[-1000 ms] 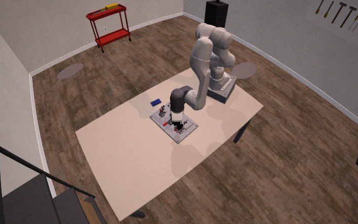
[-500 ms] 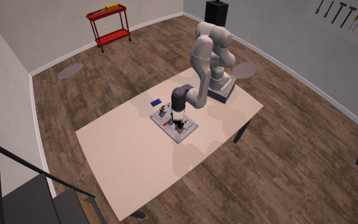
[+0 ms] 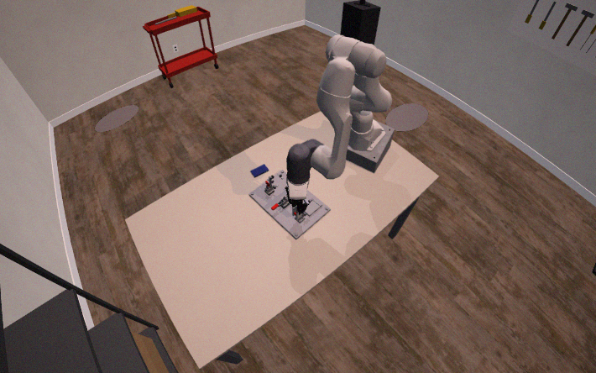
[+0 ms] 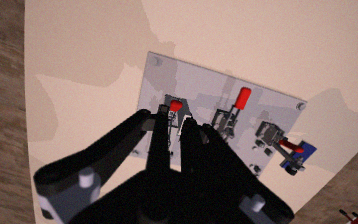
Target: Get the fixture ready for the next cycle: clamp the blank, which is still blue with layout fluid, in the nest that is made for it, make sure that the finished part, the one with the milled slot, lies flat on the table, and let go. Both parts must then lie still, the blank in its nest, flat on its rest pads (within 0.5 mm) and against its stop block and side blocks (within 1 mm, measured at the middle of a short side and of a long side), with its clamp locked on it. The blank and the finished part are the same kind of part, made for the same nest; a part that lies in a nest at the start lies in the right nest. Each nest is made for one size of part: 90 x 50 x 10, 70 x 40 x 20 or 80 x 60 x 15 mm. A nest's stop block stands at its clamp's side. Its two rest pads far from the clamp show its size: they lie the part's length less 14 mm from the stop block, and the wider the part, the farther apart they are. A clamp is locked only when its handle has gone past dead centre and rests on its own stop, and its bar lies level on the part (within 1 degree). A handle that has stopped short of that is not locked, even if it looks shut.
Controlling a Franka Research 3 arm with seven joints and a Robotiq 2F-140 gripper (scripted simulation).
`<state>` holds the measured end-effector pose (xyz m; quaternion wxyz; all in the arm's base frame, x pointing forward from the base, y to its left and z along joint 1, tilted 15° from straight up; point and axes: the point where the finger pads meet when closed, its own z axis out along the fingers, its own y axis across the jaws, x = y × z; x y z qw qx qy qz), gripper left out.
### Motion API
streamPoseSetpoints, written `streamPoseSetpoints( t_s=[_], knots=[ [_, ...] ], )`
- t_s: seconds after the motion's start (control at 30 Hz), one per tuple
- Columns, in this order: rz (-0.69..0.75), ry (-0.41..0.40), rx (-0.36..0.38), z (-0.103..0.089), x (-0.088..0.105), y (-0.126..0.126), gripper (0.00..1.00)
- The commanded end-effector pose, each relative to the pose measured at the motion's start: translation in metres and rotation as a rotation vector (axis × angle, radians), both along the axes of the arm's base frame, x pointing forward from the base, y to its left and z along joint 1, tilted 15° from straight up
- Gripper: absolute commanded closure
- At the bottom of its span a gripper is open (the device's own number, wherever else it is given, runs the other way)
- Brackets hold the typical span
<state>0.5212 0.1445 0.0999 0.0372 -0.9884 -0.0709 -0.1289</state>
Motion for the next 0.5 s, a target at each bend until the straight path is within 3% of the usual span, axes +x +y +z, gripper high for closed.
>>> streamPoseSetpoints(
  t_s=[0.0,0.47],
  knots=[
    [-0.005,0.012,-0.002,-0.0034,-0.0062,-0.0008,1.00],
    [-0.005,0.012,-0.002,-0.0041,-0.0088,-0.0011,1.00]
  ],
)
